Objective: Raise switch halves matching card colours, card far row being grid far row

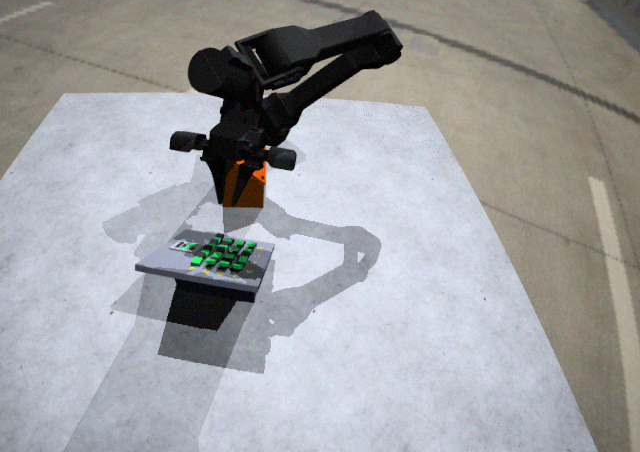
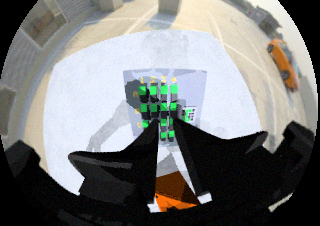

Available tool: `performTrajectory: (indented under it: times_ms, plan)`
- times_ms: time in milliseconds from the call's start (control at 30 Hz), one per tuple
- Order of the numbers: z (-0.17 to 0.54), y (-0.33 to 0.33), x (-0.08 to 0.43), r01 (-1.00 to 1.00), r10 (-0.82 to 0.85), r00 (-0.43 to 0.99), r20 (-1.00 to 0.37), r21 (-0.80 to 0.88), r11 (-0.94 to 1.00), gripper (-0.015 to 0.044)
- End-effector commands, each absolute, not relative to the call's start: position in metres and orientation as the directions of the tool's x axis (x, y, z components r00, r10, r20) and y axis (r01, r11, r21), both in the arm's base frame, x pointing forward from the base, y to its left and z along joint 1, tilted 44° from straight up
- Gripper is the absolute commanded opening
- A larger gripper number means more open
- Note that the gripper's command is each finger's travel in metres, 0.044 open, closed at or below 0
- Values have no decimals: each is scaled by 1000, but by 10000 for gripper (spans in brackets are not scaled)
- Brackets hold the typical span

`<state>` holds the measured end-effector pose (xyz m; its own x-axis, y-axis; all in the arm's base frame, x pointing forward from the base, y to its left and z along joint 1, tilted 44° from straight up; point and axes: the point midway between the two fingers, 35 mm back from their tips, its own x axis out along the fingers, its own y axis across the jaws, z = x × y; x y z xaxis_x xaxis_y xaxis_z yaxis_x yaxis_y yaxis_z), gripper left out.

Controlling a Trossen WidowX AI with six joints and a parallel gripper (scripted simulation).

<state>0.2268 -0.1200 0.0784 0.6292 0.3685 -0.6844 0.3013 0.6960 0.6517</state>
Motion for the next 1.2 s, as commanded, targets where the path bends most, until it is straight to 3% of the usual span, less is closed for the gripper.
performTrajectory:
  times_ms: [0, 1167]
  plan:
    - [90, -101, 266, 284, 371, 659, -654, 674, 682, 0]
    - [57, -82, 301, 281, 388, 643, -660, 675, 682, 0]
